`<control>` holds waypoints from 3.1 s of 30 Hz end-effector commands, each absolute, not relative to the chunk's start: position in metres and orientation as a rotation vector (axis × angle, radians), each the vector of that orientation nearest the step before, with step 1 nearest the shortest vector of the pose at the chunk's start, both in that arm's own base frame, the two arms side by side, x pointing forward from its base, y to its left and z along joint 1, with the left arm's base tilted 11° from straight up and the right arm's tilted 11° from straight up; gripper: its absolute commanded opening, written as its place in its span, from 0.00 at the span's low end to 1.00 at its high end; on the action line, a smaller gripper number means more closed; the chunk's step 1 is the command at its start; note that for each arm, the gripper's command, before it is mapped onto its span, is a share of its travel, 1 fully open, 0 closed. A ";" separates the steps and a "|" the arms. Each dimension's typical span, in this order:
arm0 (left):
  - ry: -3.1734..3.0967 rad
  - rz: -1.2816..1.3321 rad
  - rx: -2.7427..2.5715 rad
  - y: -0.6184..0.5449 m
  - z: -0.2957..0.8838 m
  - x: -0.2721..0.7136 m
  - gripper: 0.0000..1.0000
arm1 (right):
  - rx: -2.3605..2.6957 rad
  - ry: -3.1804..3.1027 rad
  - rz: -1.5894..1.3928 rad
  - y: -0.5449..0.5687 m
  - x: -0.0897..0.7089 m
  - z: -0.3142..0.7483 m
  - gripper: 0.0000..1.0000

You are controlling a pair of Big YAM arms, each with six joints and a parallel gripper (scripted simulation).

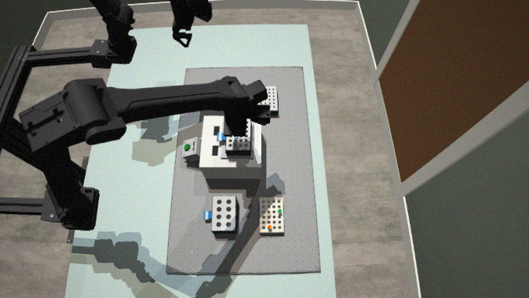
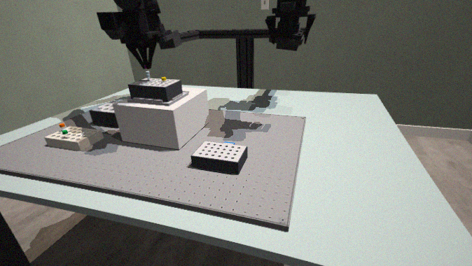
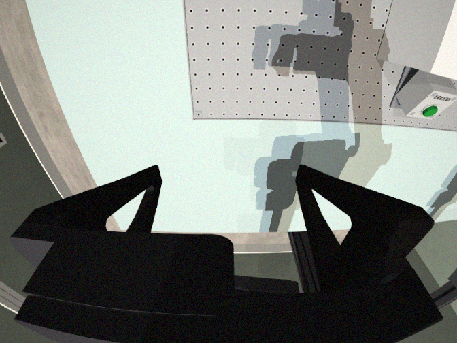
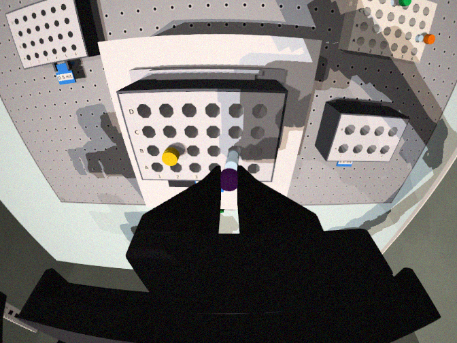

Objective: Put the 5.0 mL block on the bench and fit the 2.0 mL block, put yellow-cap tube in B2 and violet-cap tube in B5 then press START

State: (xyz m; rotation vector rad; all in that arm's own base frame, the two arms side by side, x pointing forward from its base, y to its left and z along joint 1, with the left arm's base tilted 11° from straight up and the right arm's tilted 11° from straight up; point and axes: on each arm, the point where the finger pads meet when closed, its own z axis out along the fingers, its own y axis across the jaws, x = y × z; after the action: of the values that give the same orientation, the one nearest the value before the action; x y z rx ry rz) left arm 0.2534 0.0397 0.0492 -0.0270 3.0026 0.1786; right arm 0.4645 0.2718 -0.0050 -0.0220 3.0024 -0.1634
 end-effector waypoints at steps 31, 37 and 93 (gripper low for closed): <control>2.981 0.175 -0.015 0.039 0.057 0.263 1.00 | -0.030 2.983 -0.141 0.274 0.472 -0.003 0.09; 2.981 0.176 -0.015 0.039 0.057 0.263 1.00 | -0.031 2.985 -0.144 0.274 0.472 -0.005 0.09; 2.983 0.178 -0.016 0.039 0.056 0.261 1.00 | -0.038 3.004 -0.166 0.273 0.469 -0.018 0.09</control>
State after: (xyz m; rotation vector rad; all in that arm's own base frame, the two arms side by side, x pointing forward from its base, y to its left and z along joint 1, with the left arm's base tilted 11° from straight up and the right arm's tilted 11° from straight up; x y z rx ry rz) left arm 0.2534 0.0397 0.0492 -0.0270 3.0026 0.1786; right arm 0.4628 0.2707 -0.0086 -0.0239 3.0075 -0.1686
